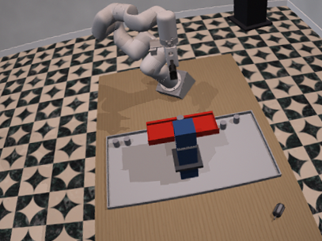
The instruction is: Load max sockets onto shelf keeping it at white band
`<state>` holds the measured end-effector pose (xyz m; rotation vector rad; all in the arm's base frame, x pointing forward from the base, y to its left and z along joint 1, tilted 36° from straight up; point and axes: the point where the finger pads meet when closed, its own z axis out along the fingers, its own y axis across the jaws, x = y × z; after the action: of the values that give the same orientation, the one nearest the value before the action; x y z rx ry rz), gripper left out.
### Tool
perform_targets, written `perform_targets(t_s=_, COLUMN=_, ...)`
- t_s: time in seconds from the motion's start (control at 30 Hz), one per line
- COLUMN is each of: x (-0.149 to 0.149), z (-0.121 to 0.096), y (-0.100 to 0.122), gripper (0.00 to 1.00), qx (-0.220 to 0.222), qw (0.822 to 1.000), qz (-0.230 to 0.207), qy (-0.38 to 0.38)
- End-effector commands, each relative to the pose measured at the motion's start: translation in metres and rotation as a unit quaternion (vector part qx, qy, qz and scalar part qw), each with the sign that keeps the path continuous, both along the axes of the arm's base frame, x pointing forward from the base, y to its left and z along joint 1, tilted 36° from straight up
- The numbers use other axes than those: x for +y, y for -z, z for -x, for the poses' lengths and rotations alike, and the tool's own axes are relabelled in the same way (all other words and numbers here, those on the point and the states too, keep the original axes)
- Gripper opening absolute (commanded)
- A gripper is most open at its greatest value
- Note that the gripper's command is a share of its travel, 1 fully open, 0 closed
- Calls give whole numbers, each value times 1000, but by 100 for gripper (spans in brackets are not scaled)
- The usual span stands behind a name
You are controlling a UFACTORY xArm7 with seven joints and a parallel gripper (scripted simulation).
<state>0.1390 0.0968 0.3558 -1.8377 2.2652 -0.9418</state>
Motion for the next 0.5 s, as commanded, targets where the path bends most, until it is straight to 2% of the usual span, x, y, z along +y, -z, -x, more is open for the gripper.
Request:
perform_targets(t_s=0.0, x=8, z=0, y=1, gripper=61, qx=-27, qw=998, qz=-25, qy=44)
perform_targets(t_s=0.17, x=23, z=0, y=6, gripper=61, qx=-79, qw=985, qz=-76, qy=135)
perform_targets(t_s=0.23, x=23, z=0, y=6, gripper=61, qx=-79, qw=985, qz=-76, qy=135)
perform_targets(t_s=0.33, x=35, z=0, y=11, gripper=61, qx=-119, qw=964, qz=-116, qy=206)
perform_targets(t_s=0.43, x=39, z=-1, y=14, gripper=61, qx=-133, qw=955, qz=-131, qy=232)
perform_targets(t_s=0.47, x=44, z=-2, y=16, gripper=61, qx=-148, qw=943, qz=-146, qy=259)
